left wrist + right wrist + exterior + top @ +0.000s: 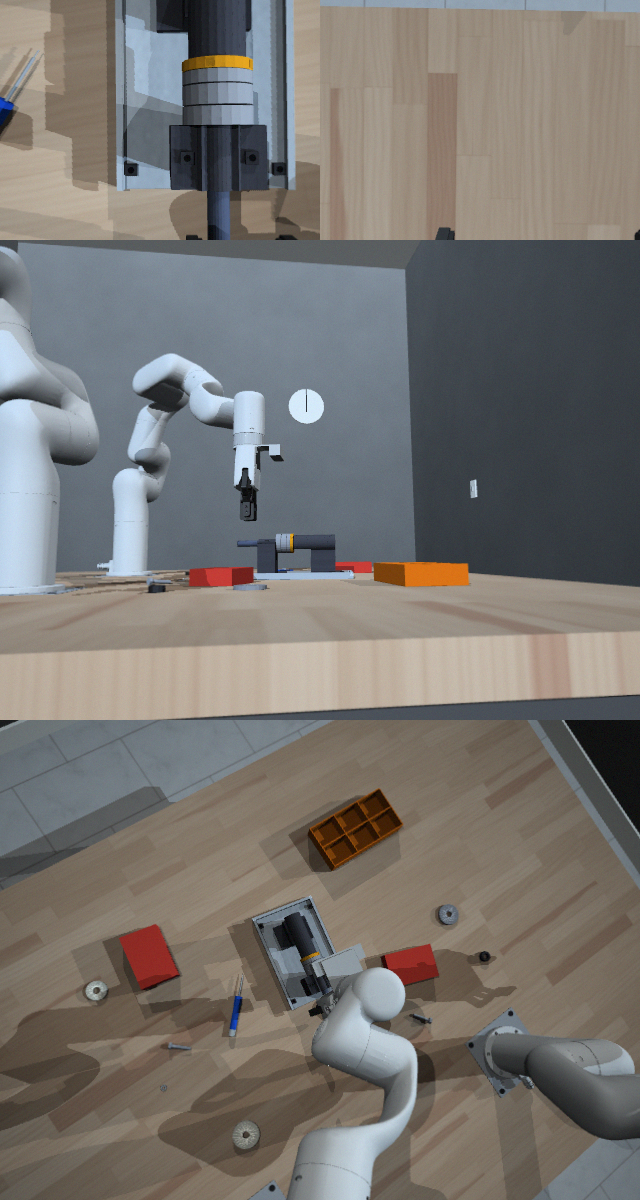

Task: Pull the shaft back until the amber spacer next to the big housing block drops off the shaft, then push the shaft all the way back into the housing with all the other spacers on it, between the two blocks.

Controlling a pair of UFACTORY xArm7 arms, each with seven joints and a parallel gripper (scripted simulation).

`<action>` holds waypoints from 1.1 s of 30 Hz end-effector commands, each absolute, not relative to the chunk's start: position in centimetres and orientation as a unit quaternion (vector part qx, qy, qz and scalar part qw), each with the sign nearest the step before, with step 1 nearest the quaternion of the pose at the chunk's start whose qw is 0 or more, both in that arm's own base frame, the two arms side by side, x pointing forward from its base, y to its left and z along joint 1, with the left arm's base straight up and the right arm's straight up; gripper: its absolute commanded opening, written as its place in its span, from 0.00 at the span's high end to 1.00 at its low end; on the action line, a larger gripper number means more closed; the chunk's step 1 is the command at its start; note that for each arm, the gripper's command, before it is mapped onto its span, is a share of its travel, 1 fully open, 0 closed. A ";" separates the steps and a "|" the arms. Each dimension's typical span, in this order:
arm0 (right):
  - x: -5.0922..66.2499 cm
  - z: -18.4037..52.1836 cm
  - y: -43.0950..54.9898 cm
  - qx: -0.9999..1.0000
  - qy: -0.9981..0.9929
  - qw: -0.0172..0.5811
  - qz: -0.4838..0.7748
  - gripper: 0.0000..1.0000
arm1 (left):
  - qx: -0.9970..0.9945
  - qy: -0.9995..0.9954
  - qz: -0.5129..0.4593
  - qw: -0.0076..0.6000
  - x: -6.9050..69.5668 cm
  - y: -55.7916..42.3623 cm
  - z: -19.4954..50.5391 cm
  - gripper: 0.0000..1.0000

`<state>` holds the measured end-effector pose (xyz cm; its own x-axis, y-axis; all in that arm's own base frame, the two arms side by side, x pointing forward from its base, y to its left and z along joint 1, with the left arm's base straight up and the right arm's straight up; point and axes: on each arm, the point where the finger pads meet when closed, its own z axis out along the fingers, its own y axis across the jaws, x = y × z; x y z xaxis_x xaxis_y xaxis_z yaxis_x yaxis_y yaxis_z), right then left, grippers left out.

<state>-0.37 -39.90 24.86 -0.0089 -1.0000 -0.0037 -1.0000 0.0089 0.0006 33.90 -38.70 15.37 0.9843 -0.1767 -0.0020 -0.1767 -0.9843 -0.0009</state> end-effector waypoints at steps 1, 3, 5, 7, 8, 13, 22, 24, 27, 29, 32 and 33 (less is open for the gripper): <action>-0.4 25.0 -40.0 -0.704 0.710 0.000 0.000 0.00 | -0.996 0.089 -0.002 -0.001 34.0 -38.9 14.7 0.61; -0.4 25.0 -40.0 -0.704 0.710 0.000 0.000 0.00 | -0.996 0.089 -0.002 -0.001 34.0 -38.9 14.1 0.61; -0.4 25.0 -40.0 -0.704 0.710 0.000 0.000 0.00 | -0.996 0.089 -0.002 -0.001 34.0 -38.8 13.5 0.61; -0.4 25.0 -40.0 -0.704 0.710 0.000 0.000 0.00 | -0.996 0.089 -0.002 -0.001 34.0 -38.8 12.9 0.61; -0.4 25.0 -40.0 -0.704 0.710 0.000 0.000 0.00 | -0.996 0.089 -0.002 -0.001 34.0 -38.8 12.6 0.61; -0.4 25.0 -40.0 -0.704 0.710 0.000 0.000 0.00 | -0.996 0.089 -0.002 -0.001 34.0 -38.8 11.1 0.61; -0.4 25.0 -40.0 -0.704 0.710 0.000 0.000 0.00 | -0.996 0.089 -0.002 -0.001 34.0 -38.8 9.5 0.61; -0.4 25.0 -40.0 -0.704 0.710 0.000 0.000 0.00 | -0.996 0.089 -0.002 -0.001 34.0 -38.8 9.2 0.61; -0.4 25.0 -40.0 -0.704 0.710 0.000 0.000 0.00 | -0.996 0.089 -0.002 -0.001 34.0 -38.8 8.7 0.61; -0.4 25.0 -40.0 -0.704 0.710 0.000 0.000 0.00 | -0.996 0.089 -0.002 -0.001 34.0 -38.8 8.5 0.61; -0.4 25.0 -40.0 -0.704 0.710 0.000 0.000 0.00 | -0.996 0.089 -0.002 -0.001 34.0 -38.8 8.3 0.61; -0.4 25.0 -40.0 -0.704 0.710 0.000 0.000 0.00 | -0.996 0.089 -0.002 -0.001 34.0 -38.8 8.3 0.61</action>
